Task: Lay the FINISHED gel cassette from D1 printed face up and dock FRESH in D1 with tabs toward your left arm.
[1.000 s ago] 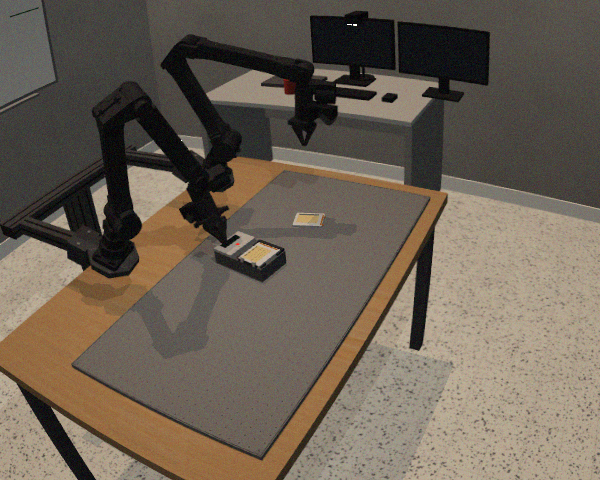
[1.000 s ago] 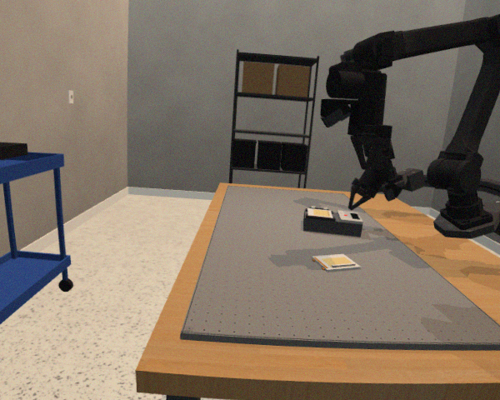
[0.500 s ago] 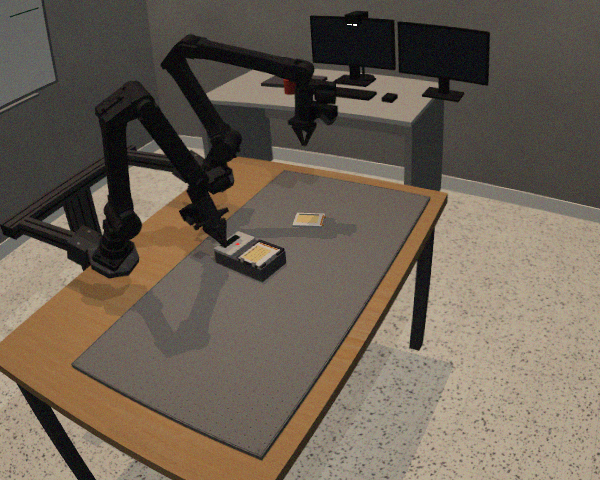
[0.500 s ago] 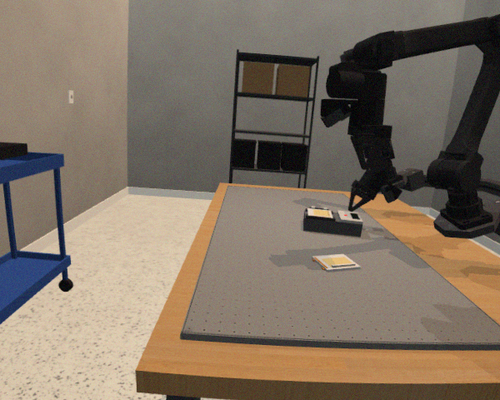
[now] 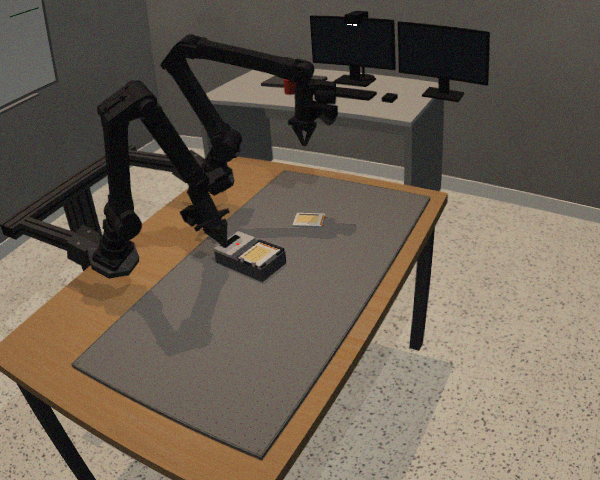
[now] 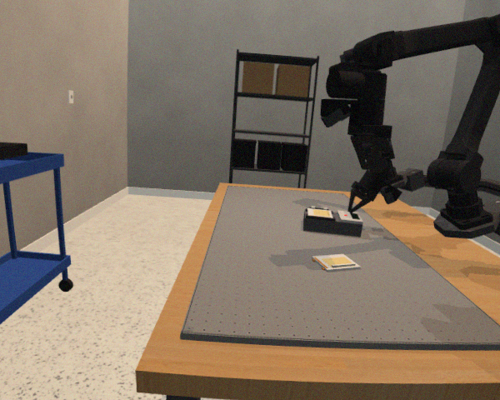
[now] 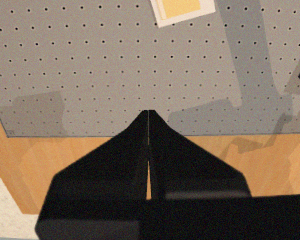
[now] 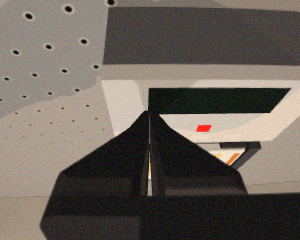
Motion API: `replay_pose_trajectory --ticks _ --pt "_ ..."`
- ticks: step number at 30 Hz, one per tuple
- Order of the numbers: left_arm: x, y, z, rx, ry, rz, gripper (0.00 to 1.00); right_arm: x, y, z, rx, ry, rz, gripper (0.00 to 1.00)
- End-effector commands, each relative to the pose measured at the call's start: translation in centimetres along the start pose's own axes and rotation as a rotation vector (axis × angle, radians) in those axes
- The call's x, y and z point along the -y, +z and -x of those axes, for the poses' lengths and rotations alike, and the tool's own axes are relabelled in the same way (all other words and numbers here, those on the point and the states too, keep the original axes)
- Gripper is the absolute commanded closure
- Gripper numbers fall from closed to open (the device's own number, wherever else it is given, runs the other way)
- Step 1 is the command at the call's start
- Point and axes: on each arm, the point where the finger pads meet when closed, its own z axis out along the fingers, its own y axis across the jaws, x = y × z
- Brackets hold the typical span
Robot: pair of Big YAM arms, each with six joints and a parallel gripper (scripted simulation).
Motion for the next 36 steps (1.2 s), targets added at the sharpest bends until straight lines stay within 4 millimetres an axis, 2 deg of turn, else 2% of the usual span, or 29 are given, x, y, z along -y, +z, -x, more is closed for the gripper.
replay_pose_trajectory --ticks 1,36 --pt "-0.4 -2.1 2.4 0.058 0.005 0.02 1.0 -0.6 0.7 0.2 0.002 -0.003 0.009 1.0" --pt "-0.4 -2.1 2.4 0.058 0.005 0.02 1.0 -1.5 1.0 1.4 0.002 -0.003 0.009 1.0"
